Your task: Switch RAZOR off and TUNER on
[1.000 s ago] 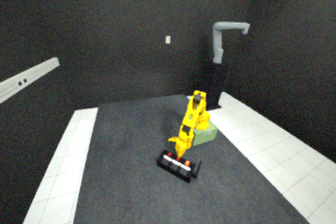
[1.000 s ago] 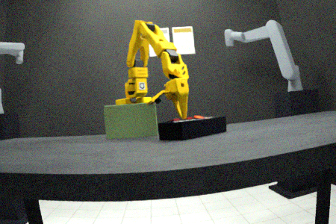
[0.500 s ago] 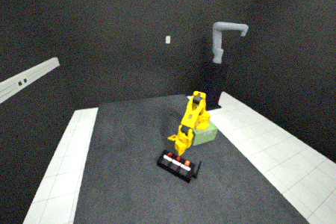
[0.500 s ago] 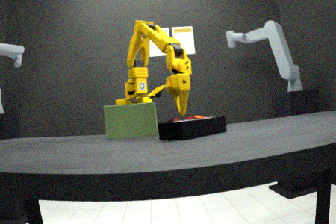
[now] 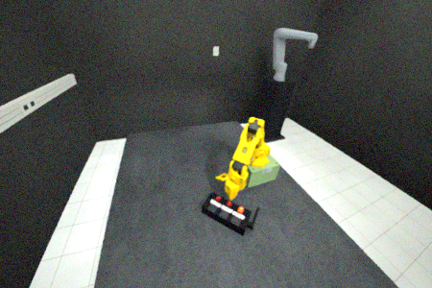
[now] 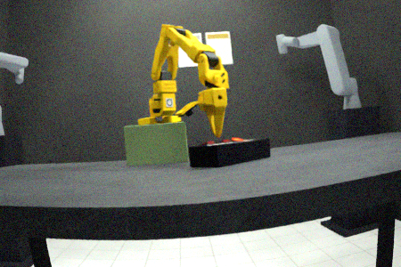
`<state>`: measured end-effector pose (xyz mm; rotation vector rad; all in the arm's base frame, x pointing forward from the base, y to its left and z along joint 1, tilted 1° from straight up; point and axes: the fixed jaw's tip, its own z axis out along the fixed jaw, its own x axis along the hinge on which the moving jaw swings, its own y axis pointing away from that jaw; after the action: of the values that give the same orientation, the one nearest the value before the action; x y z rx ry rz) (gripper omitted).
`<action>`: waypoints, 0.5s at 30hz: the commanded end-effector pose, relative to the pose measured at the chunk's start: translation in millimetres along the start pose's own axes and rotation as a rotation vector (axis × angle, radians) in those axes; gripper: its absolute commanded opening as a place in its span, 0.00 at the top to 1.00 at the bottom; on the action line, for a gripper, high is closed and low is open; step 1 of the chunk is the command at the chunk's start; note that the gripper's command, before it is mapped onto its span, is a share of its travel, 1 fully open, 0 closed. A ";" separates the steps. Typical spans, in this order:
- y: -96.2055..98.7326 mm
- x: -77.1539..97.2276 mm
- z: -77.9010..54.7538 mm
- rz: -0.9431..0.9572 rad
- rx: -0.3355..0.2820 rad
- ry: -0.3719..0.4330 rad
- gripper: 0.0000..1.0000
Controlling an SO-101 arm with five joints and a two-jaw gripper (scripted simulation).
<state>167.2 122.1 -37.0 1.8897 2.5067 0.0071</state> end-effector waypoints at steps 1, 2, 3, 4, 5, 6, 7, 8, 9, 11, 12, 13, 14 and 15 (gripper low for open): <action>1.3 2.0 -2.1 -0.003 -0.006 0.004 1.00; 1.3 2.0 -2.1 -0.003 -0.006 0.004 1.00; 1.3 2.0 -2.1 -0.003 -0.006 0.004 1.00; 1.3 2.0 -2.1 -0.003 -0.006 0.004 1.00; 1.4 1.9 -2.1 -0.003 -0.006 0.004 1.00; 1.4 1.7 -2.2 -0.002 -0.006 0.004 1.00; 1.5 1.3 -2.2 0.000 -0.006 0.003 1.00; 1.7 0.7 -2.4 0.004 -0.006 0.003 1.00; 2.0 -0.2 -2.5 0.008 -0.006 0.003 1.00; 2.8 -3.0 -3.0 0.022 -0.006 0.003 1.00; 3.4 -5.0 -3.4 0.032 -0.006 0.003 1.00; 4.0 -7.3 -3.8 0.044 -0.006 0.003 1.00; 4.7 -10.1 -4.3 0.057 -0.006 0.003 1.00; 5.5 -13.3 -4.9 0.073 -0.006 0.003 1.00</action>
<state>169.5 117.5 -36.5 1.9214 2.4843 0.0001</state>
